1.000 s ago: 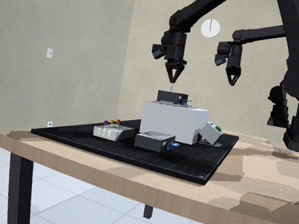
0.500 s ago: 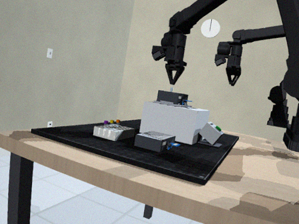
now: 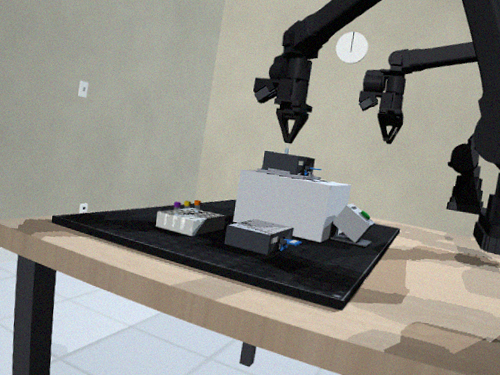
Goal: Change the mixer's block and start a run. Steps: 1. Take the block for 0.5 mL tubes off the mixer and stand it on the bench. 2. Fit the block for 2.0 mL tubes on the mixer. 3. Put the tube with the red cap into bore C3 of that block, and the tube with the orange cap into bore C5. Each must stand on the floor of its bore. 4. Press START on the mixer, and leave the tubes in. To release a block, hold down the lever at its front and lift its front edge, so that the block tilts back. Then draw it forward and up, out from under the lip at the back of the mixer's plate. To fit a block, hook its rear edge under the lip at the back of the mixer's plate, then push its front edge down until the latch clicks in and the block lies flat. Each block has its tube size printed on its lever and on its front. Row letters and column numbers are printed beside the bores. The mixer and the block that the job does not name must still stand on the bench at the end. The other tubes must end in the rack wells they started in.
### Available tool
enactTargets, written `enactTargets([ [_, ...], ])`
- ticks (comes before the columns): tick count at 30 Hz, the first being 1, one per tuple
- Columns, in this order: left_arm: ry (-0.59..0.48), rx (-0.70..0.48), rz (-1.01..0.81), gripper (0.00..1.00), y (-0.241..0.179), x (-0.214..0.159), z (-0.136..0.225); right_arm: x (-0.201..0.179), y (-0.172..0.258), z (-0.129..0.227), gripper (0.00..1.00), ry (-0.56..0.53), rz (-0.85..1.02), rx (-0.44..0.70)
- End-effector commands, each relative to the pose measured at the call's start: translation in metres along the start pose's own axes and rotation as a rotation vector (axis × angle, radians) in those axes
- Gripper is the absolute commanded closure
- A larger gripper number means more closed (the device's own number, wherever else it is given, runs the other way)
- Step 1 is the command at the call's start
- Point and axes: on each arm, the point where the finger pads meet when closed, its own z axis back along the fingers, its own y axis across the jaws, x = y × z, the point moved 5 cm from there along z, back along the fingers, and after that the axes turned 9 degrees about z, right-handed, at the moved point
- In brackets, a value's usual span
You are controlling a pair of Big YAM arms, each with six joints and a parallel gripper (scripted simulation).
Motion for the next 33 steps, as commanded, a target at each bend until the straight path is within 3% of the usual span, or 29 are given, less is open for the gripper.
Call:
enactTargets([
  [1, 0.012, 0.007, -0.016, 0.91, -0.006, 0.0, -0.016, 0.019, -0.007, 0.028, 0.0, -0.069, -0.004, -0.013],
  [15, 0.014, 0.009, -0.017, 0.91, -0.006, 0.0, -0.023, 0.021, -0.008, 0.031, 0.0, -0.078, -0.004, -0.015],
  [33, 0.014, 0.01, -0.016, 0.91, -0.006, 0.001, -0.03, 0.005, -0.002, 0.006, 0.0, -0.015, 0.0, 0.0],
])
